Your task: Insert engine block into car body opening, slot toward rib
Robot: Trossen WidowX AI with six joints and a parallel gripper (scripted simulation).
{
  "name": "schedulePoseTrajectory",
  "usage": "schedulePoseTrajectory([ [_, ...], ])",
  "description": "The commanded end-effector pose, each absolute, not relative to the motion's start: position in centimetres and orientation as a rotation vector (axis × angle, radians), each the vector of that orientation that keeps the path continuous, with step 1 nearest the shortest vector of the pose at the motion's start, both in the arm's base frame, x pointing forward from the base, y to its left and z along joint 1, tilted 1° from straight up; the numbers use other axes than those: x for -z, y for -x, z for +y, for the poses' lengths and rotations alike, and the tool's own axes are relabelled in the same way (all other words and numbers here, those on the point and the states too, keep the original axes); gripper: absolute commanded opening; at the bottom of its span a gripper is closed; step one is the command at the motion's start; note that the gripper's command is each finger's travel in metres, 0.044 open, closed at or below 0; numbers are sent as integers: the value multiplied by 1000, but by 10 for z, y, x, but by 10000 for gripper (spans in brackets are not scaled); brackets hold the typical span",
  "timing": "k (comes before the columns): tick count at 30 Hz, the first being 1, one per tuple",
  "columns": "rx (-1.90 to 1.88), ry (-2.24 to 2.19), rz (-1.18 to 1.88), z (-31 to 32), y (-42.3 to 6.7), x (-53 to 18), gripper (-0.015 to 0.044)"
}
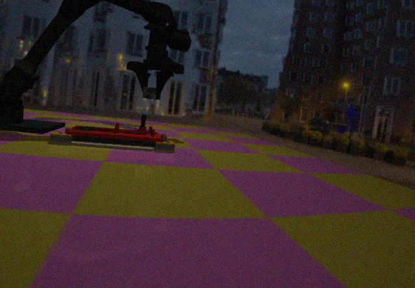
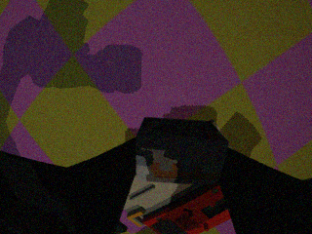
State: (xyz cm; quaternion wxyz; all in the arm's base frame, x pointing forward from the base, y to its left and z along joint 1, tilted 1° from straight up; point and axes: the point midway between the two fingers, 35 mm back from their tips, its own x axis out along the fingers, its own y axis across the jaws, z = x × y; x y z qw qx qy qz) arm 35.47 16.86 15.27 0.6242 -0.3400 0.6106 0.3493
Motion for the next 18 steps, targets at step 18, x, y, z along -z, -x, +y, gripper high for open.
schedulePoseTrajectory([
  [18,-1335,1334,1097,168,-355,-150,0],
])
